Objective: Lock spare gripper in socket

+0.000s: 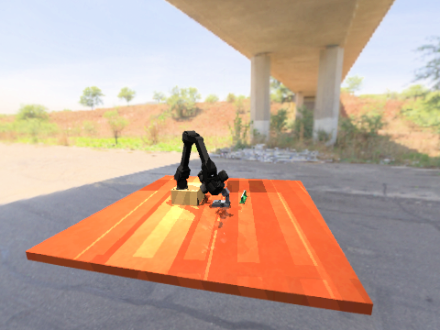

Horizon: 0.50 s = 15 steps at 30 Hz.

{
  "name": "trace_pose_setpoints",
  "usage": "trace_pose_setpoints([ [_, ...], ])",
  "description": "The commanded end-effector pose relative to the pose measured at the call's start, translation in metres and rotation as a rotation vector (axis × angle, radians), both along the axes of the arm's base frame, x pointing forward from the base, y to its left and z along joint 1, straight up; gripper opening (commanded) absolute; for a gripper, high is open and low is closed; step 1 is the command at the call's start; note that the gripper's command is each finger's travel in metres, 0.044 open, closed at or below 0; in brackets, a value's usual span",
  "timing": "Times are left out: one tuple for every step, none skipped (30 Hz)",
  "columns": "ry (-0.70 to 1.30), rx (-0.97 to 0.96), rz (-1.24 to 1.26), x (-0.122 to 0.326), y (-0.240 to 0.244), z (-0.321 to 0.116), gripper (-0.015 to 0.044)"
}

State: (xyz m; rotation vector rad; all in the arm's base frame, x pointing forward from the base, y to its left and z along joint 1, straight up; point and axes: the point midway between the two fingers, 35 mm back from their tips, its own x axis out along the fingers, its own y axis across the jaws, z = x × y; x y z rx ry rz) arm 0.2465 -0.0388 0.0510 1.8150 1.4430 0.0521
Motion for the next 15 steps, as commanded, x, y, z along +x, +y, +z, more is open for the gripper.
trace_pose_setpoints([
  [-0.005,0.008,-0.007,0.005,0.000,-0.002,0.0000],
  [-0.005,0.008,-0.007,0.006,0.000,-0.003,0.0000],
  [-0.005,0.008,-0.007,0.007,0.000,-0.004,0.0000],
  [-0.005,0.008,-0.007,0.008,0.000,-0.005,0.0000],
  [-0.006,0.008,-0.007,0.009,0.000,-0.006,0.0000],
  [-0.006,0.008,-0.007,0.010,0.000,-0.007,0.0000],
  [-0.006,0.008,-0.007,0.010,-0.001,-0.009,0.0000],
  [-0.006,0.008,-0.007,0.011,-0.001,-0.010,0.0000],
  [-0.006,0.008,-0.007,0.012,-0.001,-0.011,0.0000],
  [-0.006,0.008,-0.007,0.013,-0.001,-0.012,0.0000],
  [-0.006,0.008,-0.007,0.014,-0.001,-0.013,0.0000],
  [-0.006,0.008,-0.007,0.014,-0.001,-0.013,0.0000],
  [-0.006,0.008,-0.007,0.014,-0.001,-0.014,0.0000],
  [-0.006,0.008,-0.007,0.014,-0.001,-0.014,0.0000],
  [0.004,0.006,-0.002,0.010,0.000,-0.013,0.0000],
])
